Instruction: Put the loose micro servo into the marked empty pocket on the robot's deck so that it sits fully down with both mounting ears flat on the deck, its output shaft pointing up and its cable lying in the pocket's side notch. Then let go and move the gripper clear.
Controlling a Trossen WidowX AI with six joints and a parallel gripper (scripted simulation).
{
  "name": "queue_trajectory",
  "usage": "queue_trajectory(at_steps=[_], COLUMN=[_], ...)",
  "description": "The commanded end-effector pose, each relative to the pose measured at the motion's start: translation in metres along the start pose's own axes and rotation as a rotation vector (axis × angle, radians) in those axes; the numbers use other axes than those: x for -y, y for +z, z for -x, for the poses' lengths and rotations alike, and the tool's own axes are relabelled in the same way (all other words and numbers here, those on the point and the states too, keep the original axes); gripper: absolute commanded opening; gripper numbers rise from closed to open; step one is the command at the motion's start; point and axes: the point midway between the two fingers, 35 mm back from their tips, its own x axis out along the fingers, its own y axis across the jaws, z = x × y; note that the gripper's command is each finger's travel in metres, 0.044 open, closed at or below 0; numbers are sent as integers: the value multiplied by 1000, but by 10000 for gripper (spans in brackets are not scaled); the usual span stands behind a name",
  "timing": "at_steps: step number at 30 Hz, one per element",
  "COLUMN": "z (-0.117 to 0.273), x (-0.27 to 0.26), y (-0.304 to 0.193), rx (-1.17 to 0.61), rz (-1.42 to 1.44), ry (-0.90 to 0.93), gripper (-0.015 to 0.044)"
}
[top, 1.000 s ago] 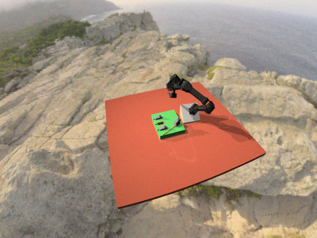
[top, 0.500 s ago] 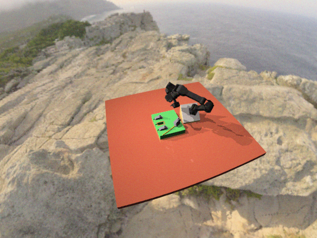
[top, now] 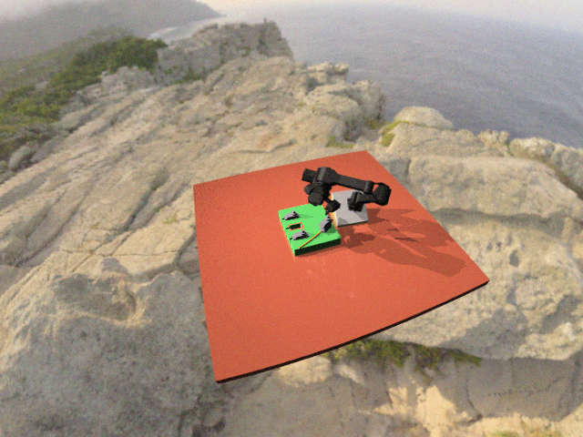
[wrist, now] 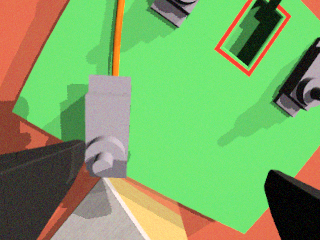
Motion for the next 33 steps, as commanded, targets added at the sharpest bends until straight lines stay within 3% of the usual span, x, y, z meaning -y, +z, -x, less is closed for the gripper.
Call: queue_trajectory(at_steps=[1, 33], z=[-11, -58], x=[-27, -44], y=[4, 5], rx=[-5, -5], rz=[42, 57], ry=[124, 165], gripper=[440, 440])
